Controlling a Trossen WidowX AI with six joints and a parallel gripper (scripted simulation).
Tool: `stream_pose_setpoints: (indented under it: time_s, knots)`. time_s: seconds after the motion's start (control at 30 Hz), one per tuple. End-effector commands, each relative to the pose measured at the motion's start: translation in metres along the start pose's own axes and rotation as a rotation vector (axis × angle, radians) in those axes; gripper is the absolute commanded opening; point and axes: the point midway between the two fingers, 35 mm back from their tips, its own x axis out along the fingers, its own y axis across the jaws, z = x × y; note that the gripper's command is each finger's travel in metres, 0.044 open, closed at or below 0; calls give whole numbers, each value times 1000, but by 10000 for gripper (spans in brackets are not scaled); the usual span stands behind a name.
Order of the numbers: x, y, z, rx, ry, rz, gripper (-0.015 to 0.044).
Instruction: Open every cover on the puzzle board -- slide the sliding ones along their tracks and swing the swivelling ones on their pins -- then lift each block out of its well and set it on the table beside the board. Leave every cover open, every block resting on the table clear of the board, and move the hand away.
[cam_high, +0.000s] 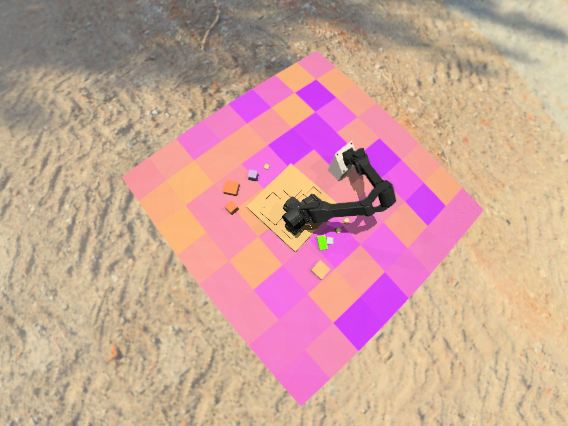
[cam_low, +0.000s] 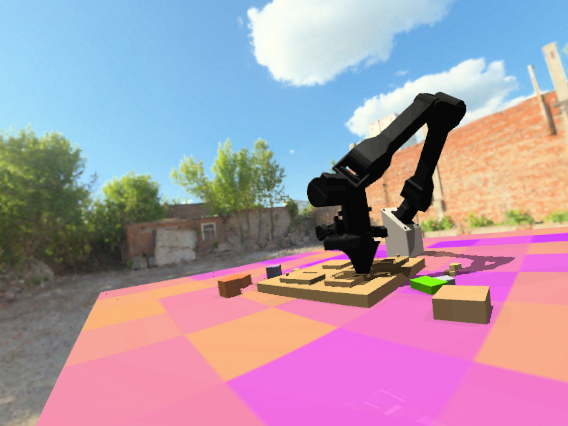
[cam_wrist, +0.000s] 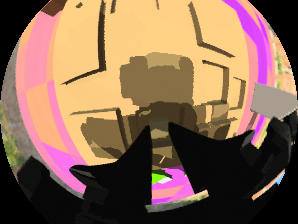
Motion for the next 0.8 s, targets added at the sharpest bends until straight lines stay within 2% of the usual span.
stream_pose_setpoints:
  time_s: [0.0,0.77]
  knots:
    - [0,0,0,-1,0,0,80]
    - [-24,1,1,1,1,1,80]
